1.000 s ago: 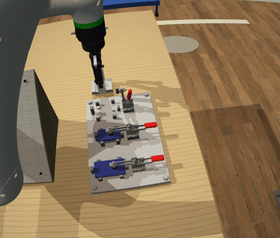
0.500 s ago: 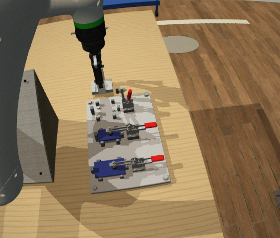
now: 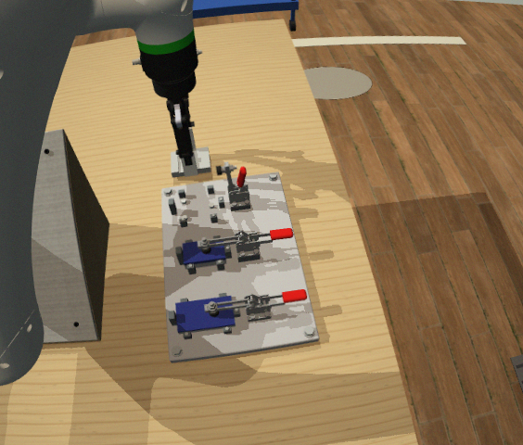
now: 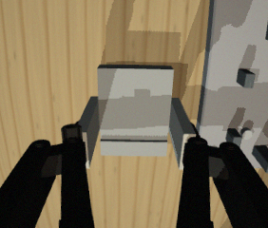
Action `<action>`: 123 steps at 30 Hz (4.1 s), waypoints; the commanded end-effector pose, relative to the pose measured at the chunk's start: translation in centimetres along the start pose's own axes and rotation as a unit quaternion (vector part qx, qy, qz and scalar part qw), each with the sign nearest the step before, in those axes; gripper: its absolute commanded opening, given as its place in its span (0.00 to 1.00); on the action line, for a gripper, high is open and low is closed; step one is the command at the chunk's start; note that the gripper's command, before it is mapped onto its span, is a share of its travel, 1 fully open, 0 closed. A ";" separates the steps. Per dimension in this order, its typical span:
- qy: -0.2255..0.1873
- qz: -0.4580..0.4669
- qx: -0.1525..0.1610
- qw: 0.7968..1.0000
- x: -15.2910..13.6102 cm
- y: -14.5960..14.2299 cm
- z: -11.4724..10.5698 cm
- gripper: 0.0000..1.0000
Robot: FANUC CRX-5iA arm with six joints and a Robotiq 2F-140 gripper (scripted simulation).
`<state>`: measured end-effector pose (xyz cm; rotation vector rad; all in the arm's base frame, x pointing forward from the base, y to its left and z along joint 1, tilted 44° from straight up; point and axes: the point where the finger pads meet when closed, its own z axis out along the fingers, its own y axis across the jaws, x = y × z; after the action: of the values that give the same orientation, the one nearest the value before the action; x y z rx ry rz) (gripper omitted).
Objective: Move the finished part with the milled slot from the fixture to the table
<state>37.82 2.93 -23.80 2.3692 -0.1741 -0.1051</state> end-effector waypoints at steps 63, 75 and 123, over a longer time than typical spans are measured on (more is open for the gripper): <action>0.000 0.000 0.000 1.000 0.0 0.0 0.6 0.00; 0.000 0.000 0.000 1.000 0.0 0.0 0.6 0.54; 0.000 0.000 0.000 1.000 0.0 0.0 -4.7 0.54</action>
<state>38.27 5.37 -21.26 2.3698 -0.1739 -0.1047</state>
